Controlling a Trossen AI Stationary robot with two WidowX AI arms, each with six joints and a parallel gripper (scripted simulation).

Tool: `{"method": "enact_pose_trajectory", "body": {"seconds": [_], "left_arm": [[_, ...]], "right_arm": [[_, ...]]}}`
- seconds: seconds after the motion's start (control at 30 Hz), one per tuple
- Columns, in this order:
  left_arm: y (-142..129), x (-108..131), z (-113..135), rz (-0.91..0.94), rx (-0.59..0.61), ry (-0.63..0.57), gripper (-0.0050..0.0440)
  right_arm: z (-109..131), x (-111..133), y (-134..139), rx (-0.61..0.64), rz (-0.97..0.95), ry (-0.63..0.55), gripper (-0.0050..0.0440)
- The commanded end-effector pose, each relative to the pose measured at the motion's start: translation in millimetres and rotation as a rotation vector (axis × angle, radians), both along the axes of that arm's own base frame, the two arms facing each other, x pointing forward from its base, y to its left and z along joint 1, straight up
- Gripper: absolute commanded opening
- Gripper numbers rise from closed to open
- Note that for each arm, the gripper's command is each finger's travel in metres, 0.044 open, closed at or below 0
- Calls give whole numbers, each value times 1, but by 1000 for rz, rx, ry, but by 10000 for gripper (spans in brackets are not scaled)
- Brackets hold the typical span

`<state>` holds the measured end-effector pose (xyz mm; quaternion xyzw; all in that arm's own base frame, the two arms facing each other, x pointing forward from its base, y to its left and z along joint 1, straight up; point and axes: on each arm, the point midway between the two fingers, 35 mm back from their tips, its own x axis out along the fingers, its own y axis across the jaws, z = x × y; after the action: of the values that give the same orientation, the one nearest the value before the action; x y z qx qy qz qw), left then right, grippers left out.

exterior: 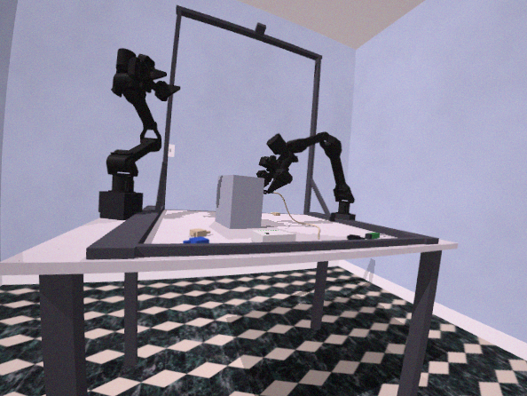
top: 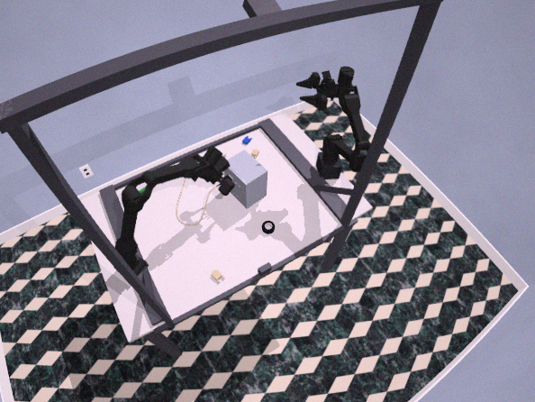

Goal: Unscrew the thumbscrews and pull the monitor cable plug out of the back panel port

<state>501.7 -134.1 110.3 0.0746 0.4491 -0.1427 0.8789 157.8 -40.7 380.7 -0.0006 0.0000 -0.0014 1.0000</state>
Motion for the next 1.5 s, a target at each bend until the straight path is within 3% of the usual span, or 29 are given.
{"method": "enact_pose_trajectory", "body": {"seconds": [0.0, 0.23, 0.43, 0.9, 1.47], "left_arm": [[0, 0, 8, 6, -7, -19, 392], [0, 0, 8, 6, -7, -19, 224], [0, 0, 8, 6, -7, -19, 211], [0, 0, 8, 6, -7, -19, 117], [2, -7, 8, 6, -7, -19, 115]], "right_arm": [[3, 0, 1, -4, 3, -1, 440], [3, 0, 1, -4, 3, -1, 440], [3, 0, 1, -4, 3, -1, 440], [3, 0, 1, -4, 3, -1, 440], [3, 0, 1, -4, 3, -1, 440]]}}
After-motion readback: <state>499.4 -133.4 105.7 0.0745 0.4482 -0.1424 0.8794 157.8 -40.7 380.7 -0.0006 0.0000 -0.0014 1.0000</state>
